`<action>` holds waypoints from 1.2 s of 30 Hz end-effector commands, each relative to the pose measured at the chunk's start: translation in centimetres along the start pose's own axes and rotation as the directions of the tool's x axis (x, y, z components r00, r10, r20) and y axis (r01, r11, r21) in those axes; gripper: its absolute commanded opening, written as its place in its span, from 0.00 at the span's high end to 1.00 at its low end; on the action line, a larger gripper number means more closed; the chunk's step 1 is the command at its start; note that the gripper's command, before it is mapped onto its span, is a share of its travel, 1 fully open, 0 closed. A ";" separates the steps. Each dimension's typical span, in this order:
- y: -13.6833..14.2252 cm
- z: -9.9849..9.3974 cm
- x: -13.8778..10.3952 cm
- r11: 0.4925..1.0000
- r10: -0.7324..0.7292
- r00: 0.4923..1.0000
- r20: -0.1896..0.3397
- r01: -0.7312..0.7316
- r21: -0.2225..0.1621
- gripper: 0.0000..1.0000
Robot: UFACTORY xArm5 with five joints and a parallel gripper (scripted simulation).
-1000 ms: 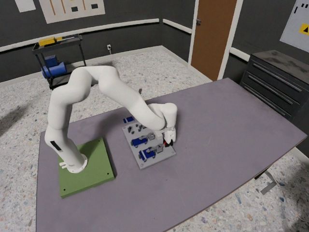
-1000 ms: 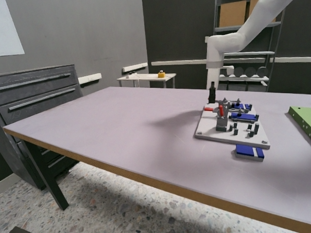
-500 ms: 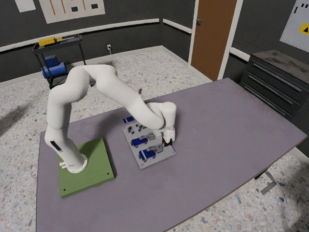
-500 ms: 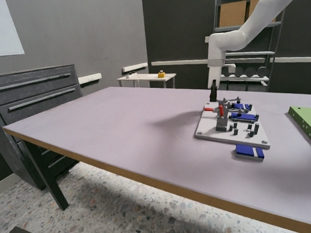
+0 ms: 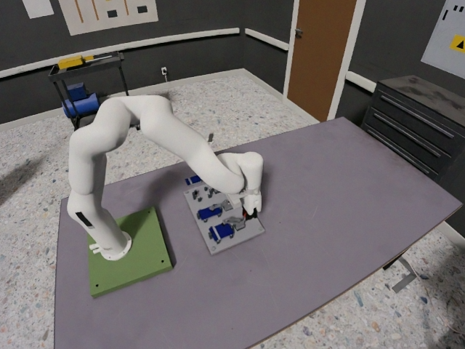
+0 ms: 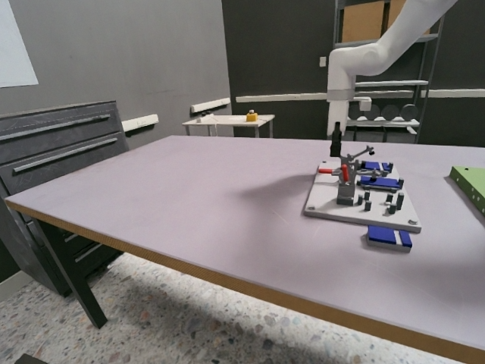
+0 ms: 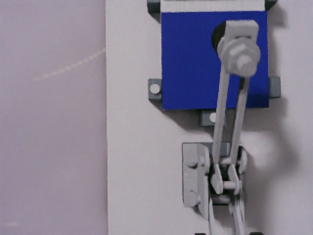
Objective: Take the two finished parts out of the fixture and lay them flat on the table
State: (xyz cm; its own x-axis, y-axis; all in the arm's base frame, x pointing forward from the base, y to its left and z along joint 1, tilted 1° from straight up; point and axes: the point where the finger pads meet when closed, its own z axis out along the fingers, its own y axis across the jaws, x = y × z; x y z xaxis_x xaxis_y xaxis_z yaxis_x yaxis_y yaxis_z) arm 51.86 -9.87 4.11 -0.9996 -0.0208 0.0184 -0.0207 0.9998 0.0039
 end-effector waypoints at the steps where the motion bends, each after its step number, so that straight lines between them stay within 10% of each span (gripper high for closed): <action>1: 0.0 -0.4 0.2 1.000 0.000 1.000 0.004 0.000 0.001 1.00; 36: 0.0 -0.9 2.3 1.000 0.000 1.000 0.004 0.000 0.001 1.00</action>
State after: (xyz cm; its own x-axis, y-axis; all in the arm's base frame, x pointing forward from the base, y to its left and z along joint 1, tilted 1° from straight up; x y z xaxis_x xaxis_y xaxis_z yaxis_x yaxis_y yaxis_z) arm 49.72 -9.91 5.02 -0.9997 -0.0210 0.0156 -0.0210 0.9998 0.0035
